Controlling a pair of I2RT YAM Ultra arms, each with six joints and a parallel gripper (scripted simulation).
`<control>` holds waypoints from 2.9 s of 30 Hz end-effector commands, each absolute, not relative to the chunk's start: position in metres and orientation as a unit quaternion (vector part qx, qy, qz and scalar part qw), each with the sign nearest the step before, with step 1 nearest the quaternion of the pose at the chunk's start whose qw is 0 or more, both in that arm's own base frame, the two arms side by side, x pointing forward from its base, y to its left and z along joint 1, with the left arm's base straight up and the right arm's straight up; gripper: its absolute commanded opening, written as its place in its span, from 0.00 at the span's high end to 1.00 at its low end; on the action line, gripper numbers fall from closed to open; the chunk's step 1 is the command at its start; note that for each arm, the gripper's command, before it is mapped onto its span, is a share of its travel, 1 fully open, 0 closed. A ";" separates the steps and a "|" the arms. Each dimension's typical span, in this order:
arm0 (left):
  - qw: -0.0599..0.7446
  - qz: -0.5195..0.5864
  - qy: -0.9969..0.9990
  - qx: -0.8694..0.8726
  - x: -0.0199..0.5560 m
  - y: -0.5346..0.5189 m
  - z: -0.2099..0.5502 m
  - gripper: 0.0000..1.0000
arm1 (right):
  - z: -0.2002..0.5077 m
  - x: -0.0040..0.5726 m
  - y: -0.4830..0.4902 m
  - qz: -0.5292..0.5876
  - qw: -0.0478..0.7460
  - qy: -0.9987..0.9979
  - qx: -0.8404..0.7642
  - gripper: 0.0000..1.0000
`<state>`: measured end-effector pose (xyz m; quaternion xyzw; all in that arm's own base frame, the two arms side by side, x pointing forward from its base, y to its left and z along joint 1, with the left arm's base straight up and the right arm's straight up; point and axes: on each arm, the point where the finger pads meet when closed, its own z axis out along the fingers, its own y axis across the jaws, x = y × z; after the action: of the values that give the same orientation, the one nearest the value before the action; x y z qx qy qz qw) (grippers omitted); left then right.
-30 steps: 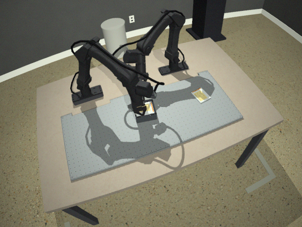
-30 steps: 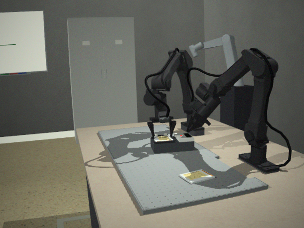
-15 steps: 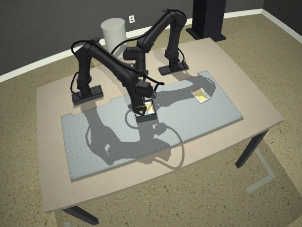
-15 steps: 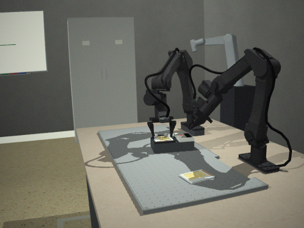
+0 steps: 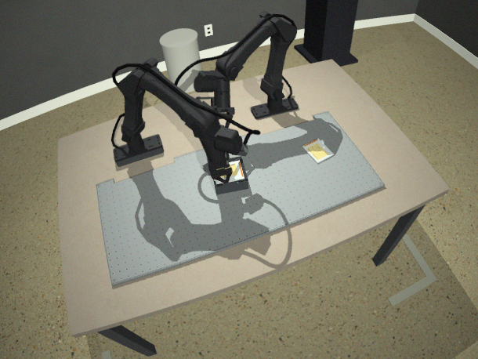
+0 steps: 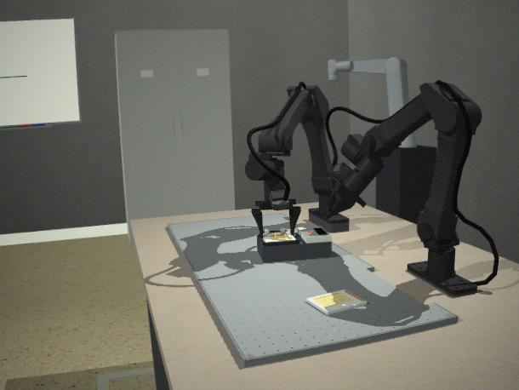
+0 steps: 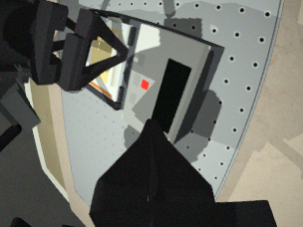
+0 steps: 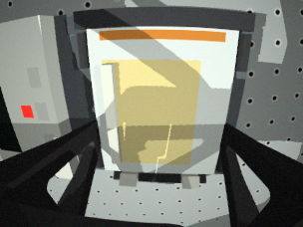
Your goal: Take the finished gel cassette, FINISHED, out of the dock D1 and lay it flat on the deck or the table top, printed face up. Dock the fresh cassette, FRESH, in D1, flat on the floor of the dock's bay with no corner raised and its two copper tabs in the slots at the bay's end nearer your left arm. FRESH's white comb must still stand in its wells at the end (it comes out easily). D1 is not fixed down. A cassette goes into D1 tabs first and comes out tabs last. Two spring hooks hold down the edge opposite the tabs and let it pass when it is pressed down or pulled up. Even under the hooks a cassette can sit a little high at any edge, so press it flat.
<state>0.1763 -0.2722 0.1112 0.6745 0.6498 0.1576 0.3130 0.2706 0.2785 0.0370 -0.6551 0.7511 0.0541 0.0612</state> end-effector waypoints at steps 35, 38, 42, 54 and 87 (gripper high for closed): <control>0.341 0.149 0.655 0.657 0.165 -0.273 0.160 1.00 | 0.040 0.272 0.280 0.055 0.066 0.751 -0.655 1.00; 0.341 0.149 0.655 0.657 0.165 -0.273 0.166 1.00 | 0.040 0.272 0.280 0.055 0.066 0.751 -0.655 1.00; 0.341 0.149 0.655 0.657 0.165 -0.273 0.166 1.00 | 0.040 0.272 0.280 0.055 0.066 0.751 -0.655 1.00; 0.344 0.147 0.654 0.657 0.165 -0.272 0.178 1.00 | 0.040 0.272 0.280 0.055 0.066 0.751 -0.655 1.00; 0.340 0.148 0.652 0.661 0.164 -0.271 0.205 1.00 | 0.040 0.272 0.280 0.055 0.066 0.751 -0.655 1.00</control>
<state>0.1642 -0.2657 0.1791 0.6726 0.6521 0.1612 0.3104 0.2706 0.2785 0.0370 -0.6551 0.7511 0.0541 0.0612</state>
